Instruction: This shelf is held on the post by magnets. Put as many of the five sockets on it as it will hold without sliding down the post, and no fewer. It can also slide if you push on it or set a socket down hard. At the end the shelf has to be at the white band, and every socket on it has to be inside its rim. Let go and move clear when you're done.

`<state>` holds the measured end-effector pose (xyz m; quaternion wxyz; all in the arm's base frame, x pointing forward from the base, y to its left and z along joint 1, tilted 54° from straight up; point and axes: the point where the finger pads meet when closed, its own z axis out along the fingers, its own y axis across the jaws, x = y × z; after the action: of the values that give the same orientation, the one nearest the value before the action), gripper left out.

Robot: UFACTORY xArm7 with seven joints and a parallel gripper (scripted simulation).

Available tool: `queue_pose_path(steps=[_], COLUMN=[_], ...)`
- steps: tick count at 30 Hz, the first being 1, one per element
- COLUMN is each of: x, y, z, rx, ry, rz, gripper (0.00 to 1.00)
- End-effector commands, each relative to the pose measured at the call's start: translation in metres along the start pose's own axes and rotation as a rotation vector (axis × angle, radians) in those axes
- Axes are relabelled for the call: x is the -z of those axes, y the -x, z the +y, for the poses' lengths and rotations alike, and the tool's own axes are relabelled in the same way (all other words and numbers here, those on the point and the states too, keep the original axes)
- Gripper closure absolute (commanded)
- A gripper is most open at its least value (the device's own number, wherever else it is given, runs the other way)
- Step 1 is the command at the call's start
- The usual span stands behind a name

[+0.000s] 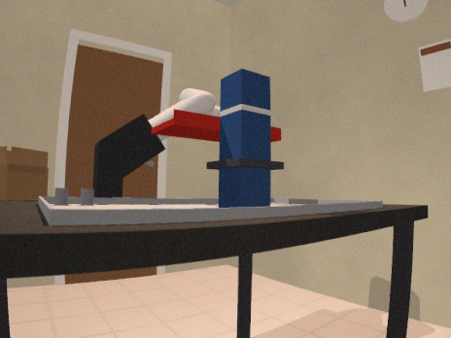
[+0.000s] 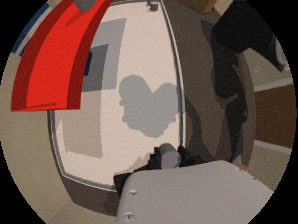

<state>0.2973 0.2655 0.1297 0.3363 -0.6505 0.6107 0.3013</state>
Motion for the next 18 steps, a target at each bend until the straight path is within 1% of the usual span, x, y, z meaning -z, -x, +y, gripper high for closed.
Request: queue_pose_path(steps=[1,3,5,7,18], x=[0.009,0.015,0.015,0.021,0.067], y=[0.000,0.000,0.000,0.000,0.000], z=[0.002,0.005,0.005,0.007,0.024], rx=[-0.001,-0.001,-0.001,-0.001,-0.001], ry=[-0.003,-0.003,-0.003,-0.003,-0.003], rz=[-0.001,-0.001,-0.001,-0.001,-0.001], gripper=[1.00,1.00,1.00,1.00,1.00])
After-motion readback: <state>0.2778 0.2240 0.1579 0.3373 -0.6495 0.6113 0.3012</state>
